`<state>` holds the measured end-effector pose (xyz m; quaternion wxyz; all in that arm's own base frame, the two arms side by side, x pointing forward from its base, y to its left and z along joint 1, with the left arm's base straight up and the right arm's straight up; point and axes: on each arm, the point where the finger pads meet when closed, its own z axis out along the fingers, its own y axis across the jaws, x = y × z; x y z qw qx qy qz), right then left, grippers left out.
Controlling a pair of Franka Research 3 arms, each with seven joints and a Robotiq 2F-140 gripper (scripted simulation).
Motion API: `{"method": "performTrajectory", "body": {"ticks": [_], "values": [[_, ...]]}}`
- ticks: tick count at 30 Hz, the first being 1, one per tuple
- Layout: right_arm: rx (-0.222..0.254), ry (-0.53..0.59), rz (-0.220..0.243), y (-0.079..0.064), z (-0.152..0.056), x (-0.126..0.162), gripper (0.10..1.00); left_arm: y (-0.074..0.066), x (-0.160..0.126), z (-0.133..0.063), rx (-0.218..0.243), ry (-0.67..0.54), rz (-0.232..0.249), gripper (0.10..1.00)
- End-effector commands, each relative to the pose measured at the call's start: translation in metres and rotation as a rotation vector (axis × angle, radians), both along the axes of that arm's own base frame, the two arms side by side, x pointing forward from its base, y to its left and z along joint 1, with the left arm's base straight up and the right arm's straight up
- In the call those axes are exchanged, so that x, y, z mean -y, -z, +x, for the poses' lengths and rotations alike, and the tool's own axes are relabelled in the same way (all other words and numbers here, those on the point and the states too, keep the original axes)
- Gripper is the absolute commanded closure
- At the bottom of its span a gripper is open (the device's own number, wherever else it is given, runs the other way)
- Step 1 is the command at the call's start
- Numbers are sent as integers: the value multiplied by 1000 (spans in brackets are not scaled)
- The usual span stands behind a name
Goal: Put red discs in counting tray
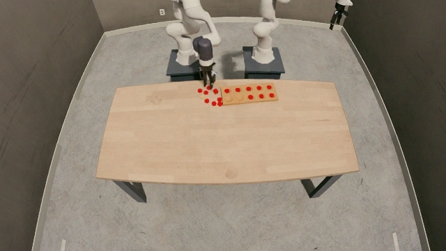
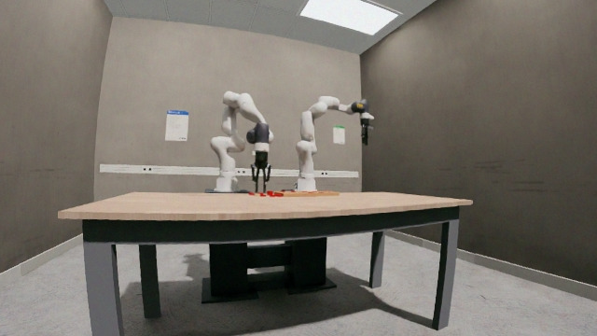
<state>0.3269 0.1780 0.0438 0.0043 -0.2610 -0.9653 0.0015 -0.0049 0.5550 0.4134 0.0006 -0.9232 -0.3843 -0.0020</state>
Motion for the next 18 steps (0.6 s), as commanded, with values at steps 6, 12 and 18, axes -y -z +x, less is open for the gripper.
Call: {"method": "performTrajectory", "body": {"ticks": [6, 12, 18], "values": [[9, 10, 1, 5, 2, 0, 747, 0, 0, -1, -3, -8, -3, 98], [9, 10, 1, 6, 2, 0, 747, 0, 0, -1, -3, -8, -3, 98], [9, 10, 1, 7, 2, 0, 747, 0, 0, -1, -3, -8, -3, 98]]}}
